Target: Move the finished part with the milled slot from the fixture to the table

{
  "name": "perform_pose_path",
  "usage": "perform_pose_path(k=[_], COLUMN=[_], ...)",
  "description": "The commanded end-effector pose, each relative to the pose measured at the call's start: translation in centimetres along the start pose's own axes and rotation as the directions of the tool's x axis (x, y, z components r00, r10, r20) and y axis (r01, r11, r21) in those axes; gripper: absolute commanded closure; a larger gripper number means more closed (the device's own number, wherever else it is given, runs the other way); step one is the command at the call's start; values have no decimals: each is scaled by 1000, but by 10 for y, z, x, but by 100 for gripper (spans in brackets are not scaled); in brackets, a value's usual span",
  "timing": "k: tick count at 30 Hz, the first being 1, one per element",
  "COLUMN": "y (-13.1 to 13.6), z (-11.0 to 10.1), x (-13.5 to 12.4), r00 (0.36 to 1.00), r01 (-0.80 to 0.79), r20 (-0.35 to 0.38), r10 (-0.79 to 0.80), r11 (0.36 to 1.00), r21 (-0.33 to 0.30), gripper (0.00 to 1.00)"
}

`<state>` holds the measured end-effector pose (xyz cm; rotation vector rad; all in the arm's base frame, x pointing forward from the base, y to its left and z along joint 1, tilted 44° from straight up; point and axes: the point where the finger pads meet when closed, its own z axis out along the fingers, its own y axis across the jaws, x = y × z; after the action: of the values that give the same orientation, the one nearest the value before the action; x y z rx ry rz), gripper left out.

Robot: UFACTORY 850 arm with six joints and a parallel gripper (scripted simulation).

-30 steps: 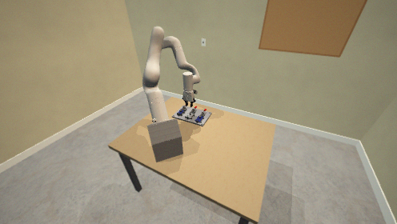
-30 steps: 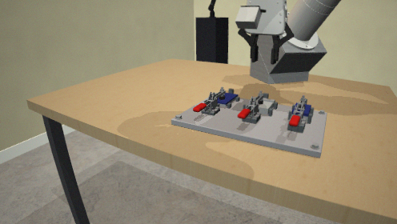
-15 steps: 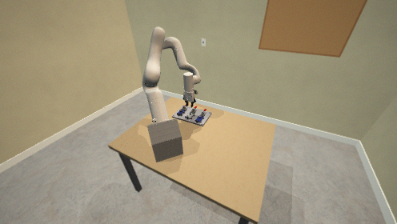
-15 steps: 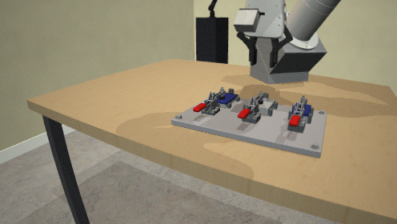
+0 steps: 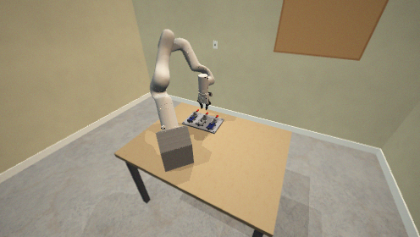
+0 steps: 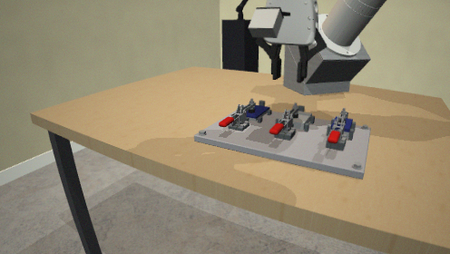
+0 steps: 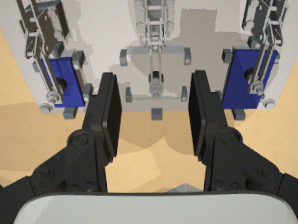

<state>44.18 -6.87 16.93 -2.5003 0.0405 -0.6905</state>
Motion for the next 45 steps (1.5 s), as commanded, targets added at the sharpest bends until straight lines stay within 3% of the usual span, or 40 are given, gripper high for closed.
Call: perform_pose_path(k=[1,7,26,45], y=[1,1,1,1], z=[0,1,8,63], x=[25,50,55,55], r00=[1000,1000,1000,1000], r01=[-1,-1,-1,-1], r20=[3,3,3,3], r10=[1,1,1,1], r11=[1000,1000,1000,1000], r21=[1,1,1,1], gripper=[53,53,53,53])
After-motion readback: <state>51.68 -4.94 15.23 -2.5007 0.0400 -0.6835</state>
